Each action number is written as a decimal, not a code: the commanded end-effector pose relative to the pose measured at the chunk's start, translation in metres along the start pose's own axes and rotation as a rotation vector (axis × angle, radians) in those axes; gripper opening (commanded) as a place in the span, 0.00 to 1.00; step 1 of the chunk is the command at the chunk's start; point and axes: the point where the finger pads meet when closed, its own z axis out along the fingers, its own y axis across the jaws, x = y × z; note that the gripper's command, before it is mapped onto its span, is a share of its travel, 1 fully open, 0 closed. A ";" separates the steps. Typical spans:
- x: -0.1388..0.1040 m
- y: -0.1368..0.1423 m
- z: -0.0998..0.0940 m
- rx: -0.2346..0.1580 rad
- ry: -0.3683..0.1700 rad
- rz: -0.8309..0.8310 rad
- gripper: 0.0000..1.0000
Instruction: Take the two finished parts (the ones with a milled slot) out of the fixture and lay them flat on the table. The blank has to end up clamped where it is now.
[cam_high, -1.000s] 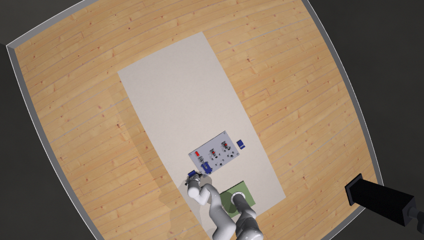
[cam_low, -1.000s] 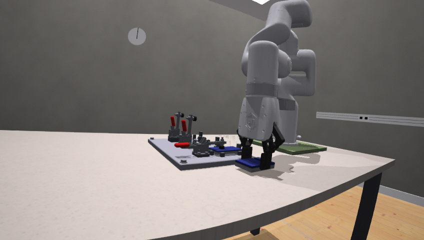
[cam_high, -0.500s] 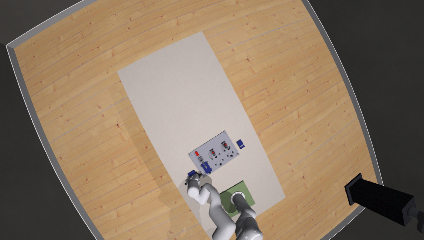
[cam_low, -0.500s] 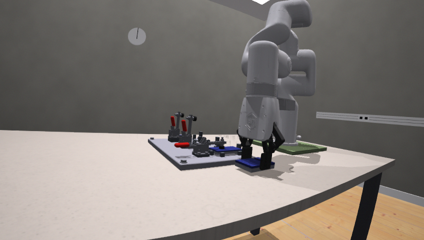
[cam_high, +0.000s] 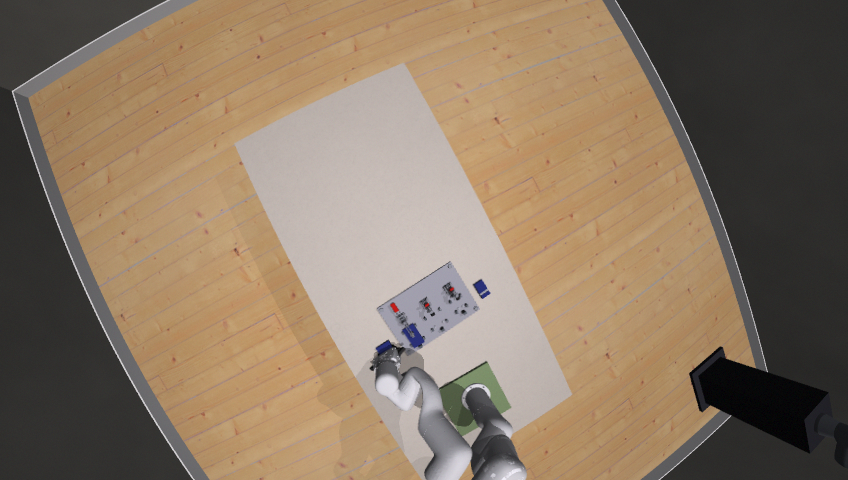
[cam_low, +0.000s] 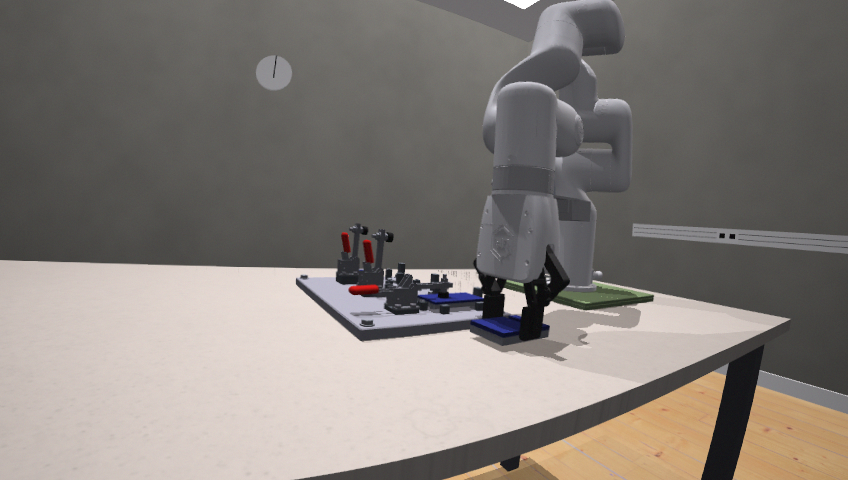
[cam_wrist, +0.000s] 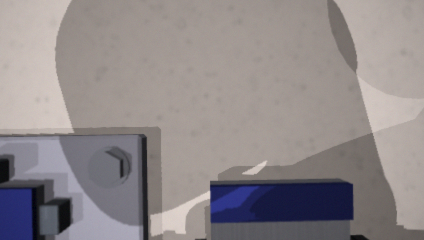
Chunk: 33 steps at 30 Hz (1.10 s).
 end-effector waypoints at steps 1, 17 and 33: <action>-0.001 0.001 -0.001 -0.002 -0.003 0.000 0.00; -0.001 0.001 0.005 -0.002 -0.003 0.000 0.00; -0.001 0.001 0.006 -0.002 -0.003 0.000 0.00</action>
